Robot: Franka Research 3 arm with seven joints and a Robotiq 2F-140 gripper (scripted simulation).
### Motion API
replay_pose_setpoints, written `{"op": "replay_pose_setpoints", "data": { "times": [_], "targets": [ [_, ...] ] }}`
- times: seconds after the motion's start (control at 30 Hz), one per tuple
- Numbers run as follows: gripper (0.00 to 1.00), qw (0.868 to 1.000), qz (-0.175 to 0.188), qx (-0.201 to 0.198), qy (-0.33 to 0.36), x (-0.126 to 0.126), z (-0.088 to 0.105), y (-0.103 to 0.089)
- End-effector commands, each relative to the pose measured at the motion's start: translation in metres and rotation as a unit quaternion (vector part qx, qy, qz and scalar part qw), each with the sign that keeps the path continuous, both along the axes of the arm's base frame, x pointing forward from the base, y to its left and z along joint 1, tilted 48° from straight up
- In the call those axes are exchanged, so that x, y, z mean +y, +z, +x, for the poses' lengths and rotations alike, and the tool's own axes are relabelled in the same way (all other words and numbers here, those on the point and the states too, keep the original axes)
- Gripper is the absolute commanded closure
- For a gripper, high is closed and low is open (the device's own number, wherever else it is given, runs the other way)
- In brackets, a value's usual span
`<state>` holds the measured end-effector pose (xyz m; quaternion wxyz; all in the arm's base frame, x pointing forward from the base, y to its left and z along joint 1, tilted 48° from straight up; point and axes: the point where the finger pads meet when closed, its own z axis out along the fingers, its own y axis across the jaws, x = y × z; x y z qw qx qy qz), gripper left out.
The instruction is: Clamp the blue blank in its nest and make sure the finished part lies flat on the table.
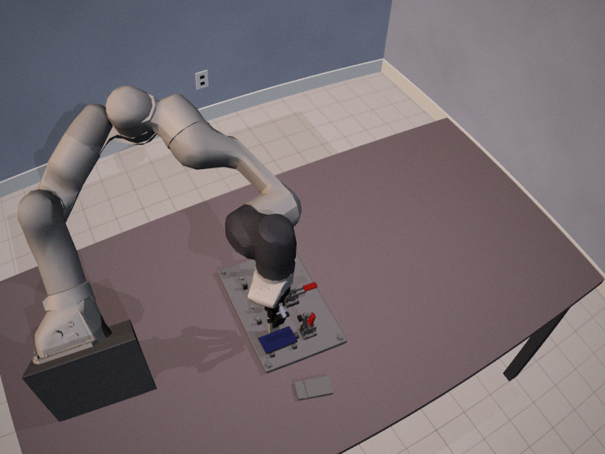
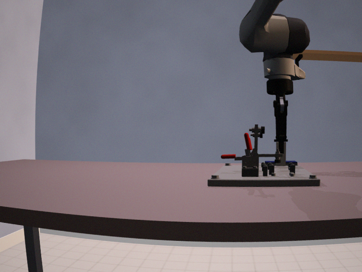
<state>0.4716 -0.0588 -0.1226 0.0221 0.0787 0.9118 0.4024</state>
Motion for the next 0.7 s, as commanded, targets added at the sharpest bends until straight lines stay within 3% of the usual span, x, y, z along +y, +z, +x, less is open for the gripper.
{"op": "replay_pose_setpoints", "data": {
  "times": [0.0,0.67],
  "targets": [
    [1.0,1.0,0.001,-0.002,0.002,-0.001,-0.0001,-0.0001],
    [1.0,1.0,0.001,-0.002,0.002,-0.0033,-0.0005,-0.0027]
  ]
}}
